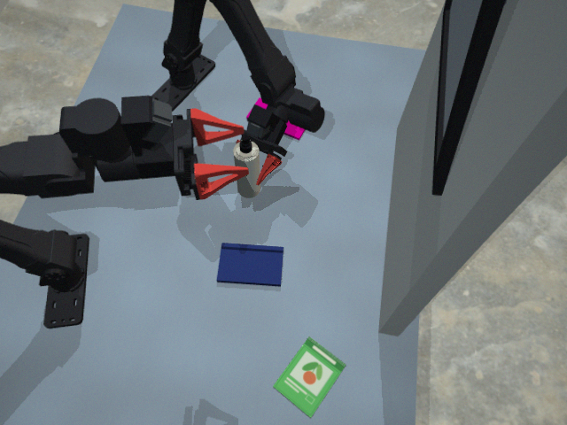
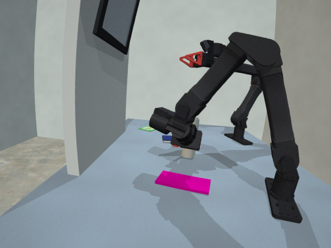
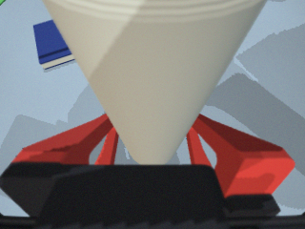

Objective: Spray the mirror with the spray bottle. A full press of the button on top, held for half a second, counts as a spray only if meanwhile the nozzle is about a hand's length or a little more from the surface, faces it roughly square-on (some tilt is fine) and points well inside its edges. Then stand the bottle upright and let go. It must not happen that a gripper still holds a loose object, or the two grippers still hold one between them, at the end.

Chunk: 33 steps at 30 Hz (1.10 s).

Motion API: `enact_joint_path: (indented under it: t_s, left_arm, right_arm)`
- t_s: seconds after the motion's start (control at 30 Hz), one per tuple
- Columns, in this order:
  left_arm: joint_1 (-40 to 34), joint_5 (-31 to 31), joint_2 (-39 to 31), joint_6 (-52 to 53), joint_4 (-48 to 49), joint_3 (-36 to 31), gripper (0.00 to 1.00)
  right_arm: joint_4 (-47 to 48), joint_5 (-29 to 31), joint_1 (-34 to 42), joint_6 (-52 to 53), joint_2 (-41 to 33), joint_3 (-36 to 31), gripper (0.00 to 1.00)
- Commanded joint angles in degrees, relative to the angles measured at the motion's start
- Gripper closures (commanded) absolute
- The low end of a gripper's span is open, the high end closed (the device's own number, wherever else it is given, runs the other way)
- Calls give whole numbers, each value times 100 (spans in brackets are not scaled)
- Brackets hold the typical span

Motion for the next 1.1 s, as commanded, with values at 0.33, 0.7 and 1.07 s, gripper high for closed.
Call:
enact_joint_path:
  t_s: [0.33, 0.7, 1.07]
  left_arm:
    - [15, 95, -224, -71, -113, 184, 100]
    - [3, 137, -454, 26, -498, 304, 100]
    - [-5, 177, -605, 50, -795, 447, 100]
  right_arm:
    - [-59, 2, -21, -11, -73, 51, 24]
    - [-59, 2, -21, -11, -73, 51, 24]
    - [-59, 2, -21, -11, -73, 51, 24]
